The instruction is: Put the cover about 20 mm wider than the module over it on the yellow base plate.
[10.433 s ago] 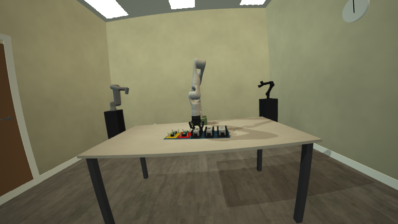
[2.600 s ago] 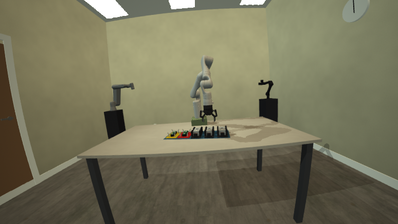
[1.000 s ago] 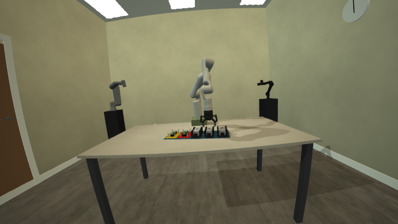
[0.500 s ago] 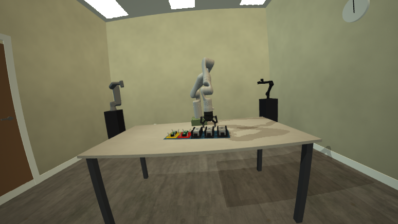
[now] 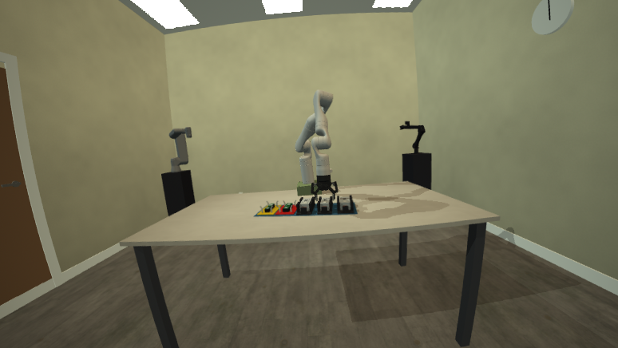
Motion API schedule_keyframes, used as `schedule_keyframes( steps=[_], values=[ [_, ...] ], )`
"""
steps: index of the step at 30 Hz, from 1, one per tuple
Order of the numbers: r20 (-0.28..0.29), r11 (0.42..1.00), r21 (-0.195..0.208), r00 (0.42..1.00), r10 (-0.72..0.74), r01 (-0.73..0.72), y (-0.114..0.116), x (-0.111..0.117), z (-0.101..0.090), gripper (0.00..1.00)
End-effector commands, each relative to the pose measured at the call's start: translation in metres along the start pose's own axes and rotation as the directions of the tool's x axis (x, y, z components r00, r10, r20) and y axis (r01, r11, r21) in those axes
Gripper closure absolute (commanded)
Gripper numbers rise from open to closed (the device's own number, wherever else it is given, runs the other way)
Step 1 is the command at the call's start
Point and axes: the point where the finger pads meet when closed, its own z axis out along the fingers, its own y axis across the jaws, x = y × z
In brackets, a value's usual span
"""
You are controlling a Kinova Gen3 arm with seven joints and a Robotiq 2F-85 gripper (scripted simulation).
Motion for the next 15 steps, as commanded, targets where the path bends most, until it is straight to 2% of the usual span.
schedule_keyframes(
  steps=[1, 15],
  values=[
    [0.002, 1.0, -0.001, 1.0, 0.0, 0.0, 0.0003, -0.0006, -0.0007, 0.0],
    [0.002, 1.0, -0.001, 1.0, 0.0, 0.0, 0.0003, -0.0006, 0.0093, 0.0]
  ],
)
